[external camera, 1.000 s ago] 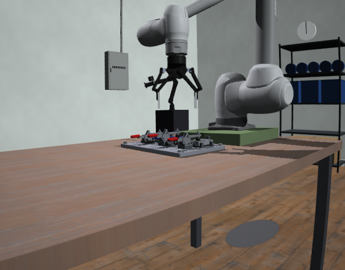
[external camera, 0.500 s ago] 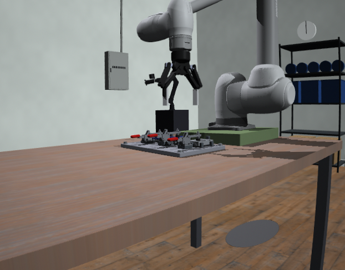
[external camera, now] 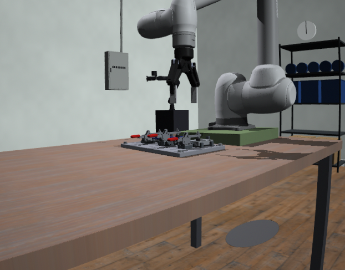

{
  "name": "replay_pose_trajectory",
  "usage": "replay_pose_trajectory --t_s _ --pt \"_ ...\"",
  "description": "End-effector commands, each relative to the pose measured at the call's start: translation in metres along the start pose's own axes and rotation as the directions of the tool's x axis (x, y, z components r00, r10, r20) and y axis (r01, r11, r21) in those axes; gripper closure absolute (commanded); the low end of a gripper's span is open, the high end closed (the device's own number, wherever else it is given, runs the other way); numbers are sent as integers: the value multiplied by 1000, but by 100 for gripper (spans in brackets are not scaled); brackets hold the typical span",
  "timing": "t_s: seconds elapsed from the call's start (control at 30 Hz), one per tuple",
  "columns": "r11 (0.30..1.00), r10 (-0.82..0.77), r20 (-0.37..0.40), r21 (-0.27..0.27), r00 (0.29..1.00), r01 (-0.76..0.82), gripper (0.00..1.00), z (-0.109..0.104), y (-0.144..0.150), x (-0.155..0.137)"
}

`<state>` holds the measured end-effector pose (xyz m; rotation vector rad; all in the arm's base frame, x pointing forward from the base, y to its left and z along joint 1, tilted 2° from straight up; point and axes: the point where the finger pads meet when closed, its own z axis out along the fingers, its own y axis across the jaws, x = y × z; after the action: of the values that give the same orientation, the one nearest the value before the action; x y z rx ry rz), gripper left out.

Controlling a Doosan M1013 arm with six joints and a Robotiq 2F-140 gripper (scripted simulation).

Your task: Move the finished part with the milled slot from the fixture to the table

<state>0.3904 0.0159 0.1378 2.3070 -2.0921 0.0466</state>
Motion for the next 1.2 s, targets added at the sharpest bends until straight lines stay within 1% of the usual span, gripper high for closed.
replay_pose_trajectory --t_s 0.0,0.17,0.23,0.27,0.37,0.63,0.67,0.7,0.73,0.8,0.83,0.93,1.07,1.17 --pt "986 -166 10 2 986 166 0 -4 -3 -9" --pt "922 -387 10 4 922 387 0 -9 -7 -22" --pt "922 -387 10 4 922 387 0 -9 -7 -22" --pt "869 -494 9 5 869 494 0 -12 -9 -29" --pt "815 -580 9 6 815 580 0 -15 -10 -35" --pt "815 -580 9 6 815 580 0 -15 -10 -35" --pt "745 -667 8 7 745 667 0 -18 -11 -41" --pt "705 -710 8 7 704 710 0 -19 -12 -45" --pt "693 -721 8 8 693 721 0 -19 -12 -46" --pt "693 -721 8 8 693 721 0 -19 -12 -46" --pt "619 -785 7 8 619 785 0 -22 -13 -52" --pt "511 -860 6 9 511 860 0 -25 -15 -59" --pt "346 -938 4 10 346 938 0 -30 -16 -70" --pt "346 -938 4 10 346 938 0 -30 -16 -70"
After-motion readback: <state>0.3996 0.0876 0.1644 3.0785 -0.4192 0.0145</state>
